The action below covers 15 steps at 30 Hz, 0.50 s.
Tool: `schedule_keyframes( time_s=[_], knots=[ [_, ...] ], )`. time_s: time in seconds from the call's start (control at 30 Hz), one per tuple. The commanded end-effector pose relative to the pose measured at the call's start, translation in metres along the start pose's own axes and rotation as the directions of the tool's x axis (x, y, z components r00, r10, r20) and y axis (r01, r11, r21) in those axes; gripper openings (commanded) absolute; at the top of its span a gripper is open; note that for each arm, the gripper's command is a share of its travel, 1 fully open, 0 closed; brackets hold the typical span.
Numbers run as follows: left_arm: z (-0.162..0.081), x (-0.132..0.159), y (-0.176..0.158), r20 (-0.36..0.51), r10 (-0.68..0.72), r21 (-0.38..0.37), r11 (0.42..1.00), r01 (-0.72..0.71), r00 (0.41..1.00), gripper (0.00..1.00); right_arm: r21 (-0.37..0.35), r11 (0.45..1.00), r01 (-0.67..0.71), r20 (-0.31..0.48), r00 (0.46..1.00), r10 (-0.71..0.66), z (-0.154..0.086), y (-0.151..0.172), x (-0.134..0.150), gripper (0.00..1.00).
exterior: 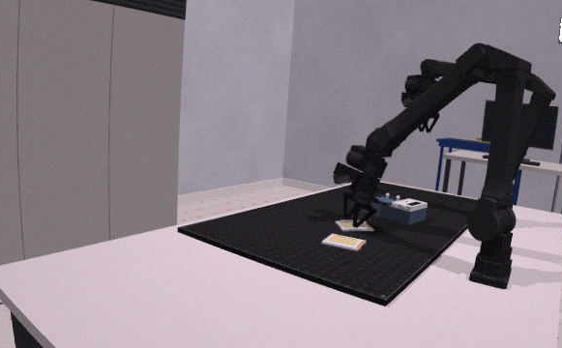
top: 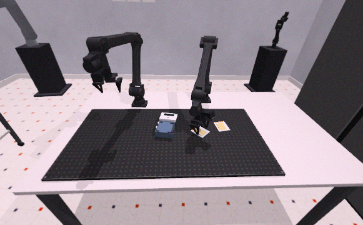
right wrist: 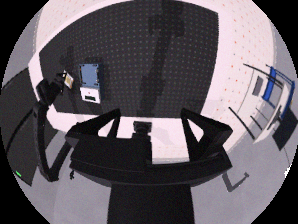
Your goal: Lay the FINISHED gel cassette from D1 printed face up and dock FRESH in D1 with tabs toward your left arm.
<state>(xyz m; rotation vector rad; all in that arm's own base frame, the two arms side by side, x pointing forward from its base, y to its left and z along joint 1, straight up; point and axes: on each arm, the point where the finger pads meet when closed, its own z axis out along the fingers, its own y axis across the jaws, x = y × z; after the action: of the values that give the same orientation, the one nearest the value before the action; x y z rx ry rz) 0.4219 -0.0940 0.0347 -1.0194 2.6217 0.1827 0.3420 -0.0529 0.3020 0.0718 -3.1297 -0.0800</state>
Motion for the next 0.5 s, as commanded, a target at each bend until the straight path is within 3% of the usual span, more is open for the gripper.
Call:
schedule_keyframes(
  time_s=[0.0, 0.47],
  knots=[
    [-0.0008, -0.0001, -0.0067, 0.01, -0.004, 0.015, 1.0, 0.004, 1.0, 0.98, 0.007, 1.0, 0.015, 0.041, 0.999, -0.015, -0.0235, -0.0012, -0.0136, 1.0],
    [-0.0017, -0.0011, -0.0079, 0.012, -0.005, 0.017, 1.0, 0.005, 1.0, 0.98, 0.007, 1.0, 0.015, 0.041, 0.999, -0.015, -0.0235, -0.0012, -0.0136, 1.0]
  ],
)
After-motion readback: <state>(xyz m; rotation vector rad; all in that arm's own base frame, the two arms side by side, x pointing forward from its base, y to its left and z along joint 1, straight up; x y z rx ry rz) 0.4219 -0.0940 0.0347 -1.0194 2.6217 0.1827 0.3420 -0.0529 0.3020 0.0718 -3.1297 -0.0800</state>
